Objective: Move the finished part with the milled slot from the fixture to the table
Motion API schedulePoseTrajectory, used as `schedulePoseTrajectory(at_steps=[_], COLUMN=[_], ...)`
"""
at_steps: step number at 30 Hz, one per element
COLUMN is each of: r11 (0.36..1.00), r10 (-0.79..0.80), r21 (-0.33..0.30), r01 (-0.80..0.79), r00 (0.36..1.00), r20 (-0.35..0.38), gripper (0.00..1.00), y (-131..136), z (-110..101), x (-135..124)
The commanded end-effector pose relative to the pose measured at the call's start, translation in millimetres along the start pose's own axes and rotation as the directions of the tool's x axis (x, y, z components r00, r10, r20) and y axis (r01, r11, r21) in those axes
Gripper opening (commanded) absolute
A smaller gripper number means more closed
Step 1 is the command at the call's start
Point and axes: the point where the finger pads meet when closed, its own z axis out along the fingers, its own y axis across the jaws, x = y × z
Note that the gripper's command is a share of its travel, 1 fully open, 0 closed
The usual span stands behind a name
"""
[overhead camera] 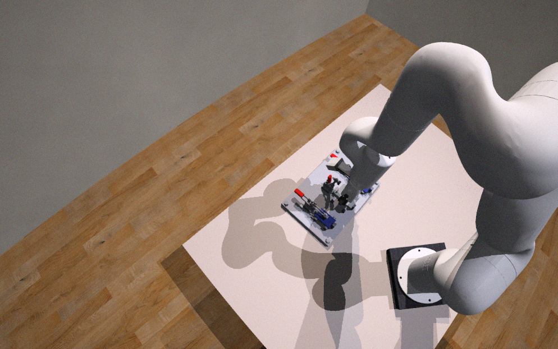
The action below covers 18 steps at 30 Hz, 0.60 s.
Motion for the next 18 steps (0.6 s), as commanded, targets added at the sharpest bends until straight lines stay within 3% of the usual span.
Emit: schedulePoseTrajectory(at_steps=[1, 18], r11=[1.0, 1.0], r10=[0.0, 0.0], r21=[0.0, 0.0], r01=[0.0, 0.0], r00=[1.0, 1.0], r20=[0.003, 0.003], gripper=[0.0, 0.0], y=[0.1, 0.1], z=[-9.7, -29.4], x=[-1.3, -5.9])
